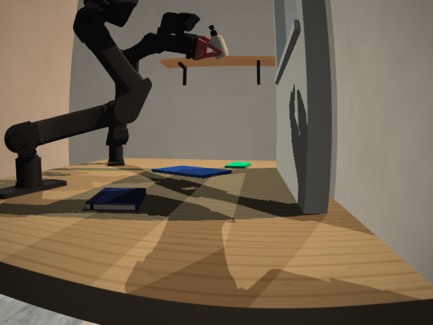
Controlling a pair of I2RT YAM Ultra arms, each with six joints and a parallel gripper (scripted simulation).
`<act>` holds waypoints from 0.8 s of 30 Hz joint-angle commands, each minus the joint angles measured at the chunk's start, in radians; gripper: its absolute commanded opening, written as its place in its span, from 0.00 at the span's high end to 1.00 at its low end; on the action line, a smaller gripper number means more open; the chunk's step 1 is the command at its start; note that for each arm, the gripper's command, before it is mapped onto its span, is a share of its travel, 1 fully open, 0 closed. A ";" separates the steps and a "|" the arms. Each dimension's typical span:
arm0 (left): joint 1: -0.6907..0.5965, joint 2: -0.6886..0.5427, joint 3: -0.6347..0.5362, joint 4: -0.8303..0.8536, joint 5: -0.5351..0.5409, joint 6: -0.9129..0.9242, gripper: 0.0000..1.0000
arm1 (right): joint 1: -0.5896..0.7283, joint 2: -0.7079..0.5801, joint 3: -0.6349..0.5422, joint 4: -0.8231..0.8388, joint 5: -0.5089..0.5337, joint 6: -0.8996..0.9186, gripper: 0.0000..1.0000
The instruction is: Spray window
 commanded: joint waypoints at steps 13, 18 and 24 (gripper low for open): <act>-0.002 -0.019 0.039 0.023 0.000 0.002 1.00 | 0.332 0.096 0.033 -0.169 -0.065 -0.029 1.00; -0.002 -0.019 0.039 0.023 0.000 0.002 1.00 | 0.409 0.112 0.038 -0.197 -0.073 -0.041 1.00; -0.002 -0.019 0.039 0.023 0.000 0.002 1.00 | 0.532 0.141 -0.003 -0.271 -0.101 -0.021 1.00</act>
